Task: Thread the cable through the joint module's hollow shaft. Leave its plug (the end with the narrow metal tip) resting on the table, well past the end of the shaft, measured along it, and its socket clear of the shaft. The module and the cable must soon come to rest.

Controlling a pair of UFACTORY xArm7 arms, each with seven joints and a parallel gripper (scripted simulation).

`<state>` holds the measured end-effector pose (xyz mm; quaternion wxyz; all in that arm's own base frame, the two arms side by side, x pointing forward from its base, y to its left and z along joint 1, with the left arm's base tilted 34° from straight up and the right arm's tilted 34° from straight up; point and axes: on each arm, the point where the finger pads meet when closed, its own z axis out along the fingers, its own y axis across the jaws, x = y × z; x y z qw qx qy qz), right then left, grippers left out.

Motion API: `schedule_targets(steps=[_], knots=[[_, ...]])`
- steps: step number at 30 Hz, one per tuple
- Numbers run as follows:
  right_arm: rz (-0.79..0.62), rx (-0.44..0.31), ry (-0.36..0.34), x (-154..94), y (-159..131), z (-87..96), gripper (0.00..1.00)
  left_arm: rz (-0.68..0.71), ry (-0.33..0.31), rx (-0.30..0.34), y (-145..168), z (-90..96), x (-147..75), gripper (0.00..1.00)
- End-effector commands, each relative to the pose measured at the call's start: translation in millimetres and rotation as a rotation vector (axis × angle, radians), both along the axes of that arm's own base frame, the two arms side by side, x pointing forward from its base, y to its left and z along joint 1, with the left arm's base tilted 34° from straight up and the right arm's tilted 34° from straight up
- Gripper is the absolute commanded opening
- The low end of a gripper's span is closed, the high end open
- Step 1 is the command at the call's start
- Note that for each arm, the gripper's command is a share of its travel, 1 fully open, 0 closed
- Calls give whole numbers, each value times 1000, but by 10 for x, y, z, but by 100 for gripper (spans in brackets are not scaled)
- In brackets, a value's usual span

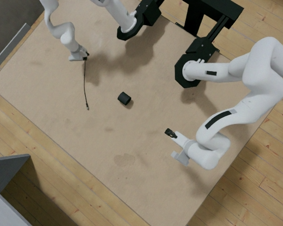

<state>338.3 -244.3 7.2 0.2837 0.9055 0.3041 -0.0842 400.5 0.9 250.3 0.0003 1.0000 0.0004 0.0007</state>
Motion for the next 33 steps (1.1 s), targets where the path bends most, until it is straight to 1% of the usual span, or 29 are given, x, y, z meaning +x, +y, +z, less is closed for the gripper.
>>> schedule_targets(steps=[1, 28, 31, 33], knots=[[3, 0, -2, 13, 36, 52, 0, -3, -4, 1, -10, 16, 11, 100], [4, -2, -1, -2, 272, 393, 0, -3, -4, 1, -10, 16, 11, 100], [4, -2, -1, -2, 273, 394, 0, -3, -4, 1, -10, 16, 11, 100], [-17, 1, -16, 23, 298, 372, 0, -3, -4, 1, -10, 16, 11, 100]])
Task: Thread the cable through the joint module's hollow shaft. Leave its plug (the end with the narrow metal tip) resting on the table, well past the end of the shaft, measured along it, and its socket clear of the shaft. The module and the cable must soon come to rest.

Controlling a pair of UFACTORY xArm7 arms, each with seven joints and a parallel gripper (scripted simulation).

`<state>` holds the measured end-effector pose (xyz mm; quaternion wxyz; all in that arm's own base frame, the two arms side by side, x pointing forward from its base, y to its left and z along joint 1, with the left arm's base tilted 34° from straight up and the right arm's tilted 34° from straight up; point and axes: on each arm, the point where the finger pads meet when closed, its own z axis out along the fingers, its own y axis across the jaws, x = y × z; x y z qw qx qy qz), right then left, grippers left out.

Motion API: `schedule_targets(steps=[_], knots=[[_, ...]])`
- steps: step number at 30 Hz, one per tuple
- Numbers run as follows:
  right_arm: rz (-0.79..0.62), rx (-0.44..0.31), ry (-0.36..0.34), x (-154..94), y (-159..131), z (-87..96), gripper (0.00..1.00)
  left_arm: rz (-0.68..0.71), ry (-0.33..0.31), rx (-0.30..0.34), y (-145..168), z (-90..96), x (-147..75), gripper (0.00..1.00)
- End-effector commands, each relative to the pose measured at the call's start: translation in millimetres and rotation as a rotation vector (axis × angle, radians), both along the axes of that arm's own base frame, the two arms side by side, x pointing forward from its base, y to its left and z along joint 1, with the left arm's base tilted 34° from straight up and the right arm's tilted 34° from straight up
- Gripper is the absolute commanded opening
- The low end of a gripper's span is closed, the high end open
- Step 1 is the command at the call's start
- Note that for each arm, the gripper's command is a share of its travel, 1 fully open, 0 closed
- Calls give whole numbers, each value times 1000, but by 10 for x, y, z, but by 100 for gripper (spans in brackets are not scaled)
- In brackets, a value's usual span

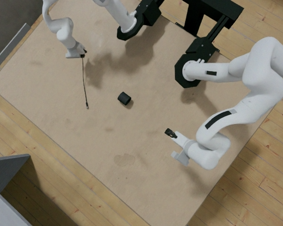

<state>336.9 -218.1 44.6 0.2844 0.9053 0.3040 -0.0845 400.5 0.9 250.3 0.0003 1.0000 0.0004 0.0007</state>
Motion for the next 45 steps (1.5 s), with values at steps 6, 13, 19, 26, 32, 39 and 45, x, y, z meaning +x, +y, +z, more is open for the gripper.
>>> schedule_targets(steps=[6, 13, 19, 26, 32, 39, 45], knots=[[-94, 9, -70, 123, 109, -72, 0, -3, -4, 1, -10, 16, 11, 100], [-225, 21, -162, 273, 261, -196, 0, -3, -4, 1, -10, 16, 11, 100], [-296, 27, -210, 342, 344, -262, 0, -3, -4, 1, -10, 16, 11, 100], [-403, 36, -280, 440, 486, -376, 0, -3, -4, 1, -10, 16, 11, 100], [-510, 42, -349, 526, 616, -479, 0, -3, -4, 1, -10, 16, 11, 100], [-574, 46, -391, 572, 697, -543, 0, -3, -4, 1, -10, 16, 11, 100], [-700, 52, -471, 655, 872, -681, 0, -3, -4, 1, -10, 16, 11, 100]])
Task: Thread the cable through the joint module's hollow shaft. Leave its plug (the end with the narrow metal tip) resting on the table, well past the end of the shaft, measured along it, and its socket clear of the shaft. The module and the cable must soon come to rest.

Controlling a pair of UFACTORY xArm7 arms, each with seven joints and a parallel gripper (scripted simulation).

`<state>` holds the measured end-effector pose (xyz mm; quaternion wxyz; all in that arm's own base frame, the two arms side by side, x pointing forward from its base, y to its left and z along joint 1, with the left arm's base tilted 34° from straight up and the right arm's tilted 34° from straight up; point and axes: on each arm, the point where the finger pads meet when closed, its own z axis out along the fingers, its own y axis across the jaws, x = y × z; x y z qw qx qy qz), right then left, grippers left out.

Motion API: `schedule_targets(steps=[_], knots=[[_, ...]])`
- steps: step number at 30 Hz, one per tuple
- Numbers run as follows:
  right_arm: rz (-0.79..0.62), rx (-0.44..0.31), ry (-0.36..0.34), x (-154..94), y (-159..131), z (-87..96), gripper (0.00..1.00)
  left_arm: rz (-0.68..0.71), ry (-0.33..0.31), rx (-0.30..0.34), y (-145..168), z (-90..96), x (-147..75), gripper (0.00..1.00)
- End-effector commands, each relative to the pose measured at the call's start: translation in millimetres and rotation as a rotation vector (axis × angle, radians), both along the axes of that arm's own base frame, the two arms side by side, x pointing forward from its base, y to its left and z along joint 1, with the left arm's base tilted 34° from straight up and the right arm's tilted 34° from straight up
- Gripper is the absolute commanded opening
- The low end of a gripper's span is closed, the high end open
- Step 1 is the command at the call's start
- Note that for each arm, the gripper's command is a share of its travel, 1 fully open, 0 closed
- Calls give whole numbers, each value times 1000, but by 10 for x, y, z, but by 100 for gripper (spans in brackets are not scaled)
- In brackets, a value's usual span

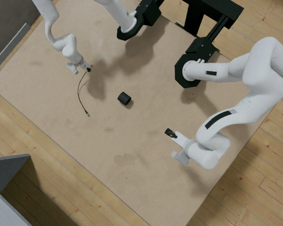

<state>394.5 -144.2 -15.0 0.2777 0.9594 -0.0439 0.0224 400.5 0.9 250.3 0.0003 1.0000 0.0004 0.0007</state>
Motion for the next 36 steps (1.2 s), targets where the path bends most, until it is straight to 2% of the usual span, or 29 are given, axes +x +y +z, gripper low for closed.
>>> schedule_targets(steps=[1, 6, 12, 23, 29, 36], knots=[[-104, 0, -76, 91, 159, -105, 0, -3, -4, 1, -10, 16, 11, 100], [-198, 3, -135, 142, 281, -201, 0, -3, -4, 1, -10, 16, 11, 100], [-228, 5, -153, 157, 322, -233, 0, -3, -4, 1, -10, 16, 11, 100], [-457, 11, -296, 247, 645, -488, 0, -3, -4, 1, -10, 16, 11, 100], [-487, 11, -315, 255, 688, -523, 0, -3, -4, 1, -10, 16, 11, 100], [-635, 12, -408, 285, 904, -696, 0, -3, -4, 1, -10, 16, 11, 100]])
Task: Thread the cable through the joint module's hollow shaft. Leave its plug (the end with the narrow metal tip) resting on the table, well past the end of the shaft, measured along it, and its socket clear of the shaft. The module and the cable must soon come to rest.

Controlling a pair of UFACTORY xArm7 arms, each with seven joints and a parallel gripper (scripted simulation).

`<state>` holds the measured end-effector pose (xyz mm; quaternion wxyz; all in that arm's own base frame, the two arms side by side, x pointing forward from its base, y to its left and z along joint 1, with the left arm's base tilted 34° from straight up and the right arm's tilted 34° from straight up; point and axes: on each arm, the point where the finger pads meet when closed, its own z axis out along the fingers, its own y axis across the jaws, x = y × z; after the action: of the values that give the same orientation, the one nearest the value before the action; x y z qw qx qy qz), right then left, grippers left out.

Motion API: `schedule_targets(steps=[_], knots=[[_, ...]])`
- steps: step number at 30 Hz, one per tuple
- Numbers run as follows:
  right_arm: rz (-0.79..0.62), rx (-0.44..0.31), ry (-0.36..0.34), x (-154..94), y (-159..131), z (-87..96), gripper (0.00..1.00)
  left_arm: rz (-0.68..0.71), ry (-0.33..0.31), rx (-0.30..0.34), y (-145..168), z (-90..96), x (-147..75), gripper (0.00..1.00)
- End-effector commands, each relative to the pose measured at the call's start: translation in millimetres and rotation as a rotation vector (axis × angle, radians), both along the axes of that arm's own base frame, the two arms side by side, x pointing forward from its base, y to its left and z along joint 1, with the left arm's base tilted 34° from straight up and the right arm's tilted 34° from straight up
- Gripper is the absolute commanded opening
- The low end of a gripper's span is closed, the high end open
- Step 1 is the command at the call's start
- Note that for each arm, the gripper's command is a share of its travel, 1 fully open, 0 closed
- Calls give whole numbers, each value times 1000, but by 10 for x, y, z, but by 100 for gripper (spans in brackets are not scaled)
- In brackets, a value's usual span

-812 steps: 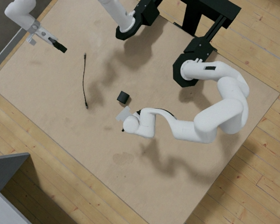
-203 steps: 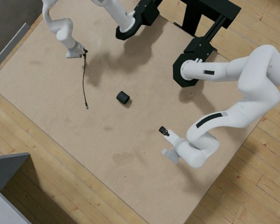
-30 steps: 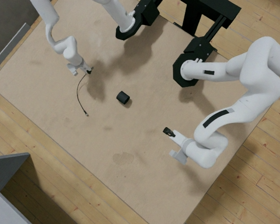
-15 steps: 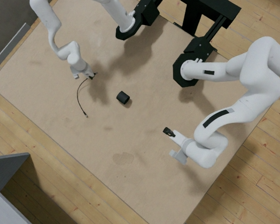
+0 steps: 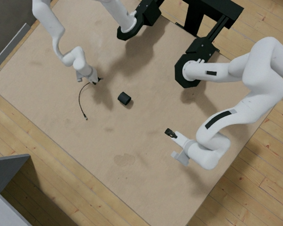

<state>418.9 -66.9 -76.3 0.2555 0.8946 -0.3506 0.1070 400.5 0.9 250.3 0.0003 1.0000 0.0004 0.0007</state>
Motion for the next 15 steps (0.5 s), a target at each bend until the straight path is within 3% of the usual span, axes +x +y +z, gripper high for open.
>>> schedule_targets(steps=[1, 10, 15], knots=[[-96, -5, -72, 42, 156, -104, 0, -3, -4, 1, -10, 16, 11, 100], [-190, -5, -132, 49, 289, -214, 0, -3, -4, 1, -10, 16, 11, 100], [-304, -7, -204, 41, 461, -359, 0, -3, -4, 1, -10, 16, 11, 100]])
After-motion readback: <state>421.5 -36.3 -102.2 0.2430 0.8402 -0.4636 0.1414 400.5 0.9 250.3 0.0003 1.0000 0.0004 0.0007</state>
